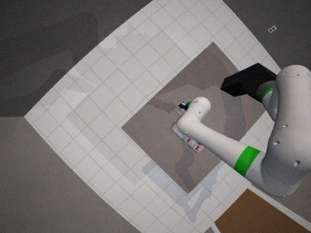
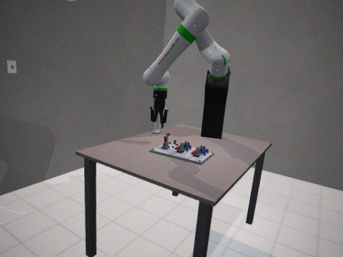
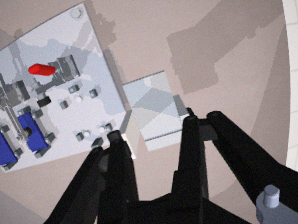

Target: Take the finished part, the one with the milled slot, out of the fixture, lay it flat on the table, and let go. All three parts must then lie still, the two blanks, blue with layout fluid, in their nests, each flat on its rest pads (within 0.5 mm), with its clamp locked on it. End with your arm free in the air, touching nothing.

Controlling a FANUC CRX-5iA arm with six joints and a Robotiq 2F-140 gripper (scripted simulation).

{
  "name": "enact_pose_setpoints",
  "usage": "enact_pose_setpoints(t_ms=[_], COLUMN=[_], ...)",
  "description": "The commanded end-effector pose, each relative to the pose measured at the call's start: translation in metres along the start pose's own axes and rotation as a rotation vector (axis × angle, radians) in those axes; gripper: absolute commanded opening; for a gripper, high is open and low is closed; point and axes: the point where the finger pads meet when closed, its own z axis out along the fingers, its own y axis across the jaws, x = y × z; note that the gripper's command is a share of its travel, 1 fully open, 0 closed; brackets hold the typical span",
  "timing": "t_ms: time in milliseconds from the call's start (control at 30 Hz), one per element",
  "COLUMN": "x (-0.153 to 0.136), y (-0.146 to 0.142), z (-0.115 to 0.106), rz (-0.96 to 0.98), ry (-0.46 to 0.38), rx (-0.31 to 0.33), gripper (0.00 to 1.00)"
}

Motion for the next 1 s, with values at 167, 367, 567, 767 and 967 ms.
enact_pose_setpoints(t_ms=[167, 367, 567, 767, 967], x=[0.0, 0.0, 0.0, 0.0, 0.0], y=[0.0, 0.0, 0.0, 0.0, 0.0], z=[0.014, 0.024, 0.039, 0.054, 0.062], rz=[0.0, 0.0, 0.0, 0.0, 0.0], ry=[0.0, 0.0, 0.0, 0.0, 0.0], rx=[0.0, 0.0, 0.0, 0.0, 0.0], gripper=[0.0, 0.0, 0.0, 0.0, 0.0])
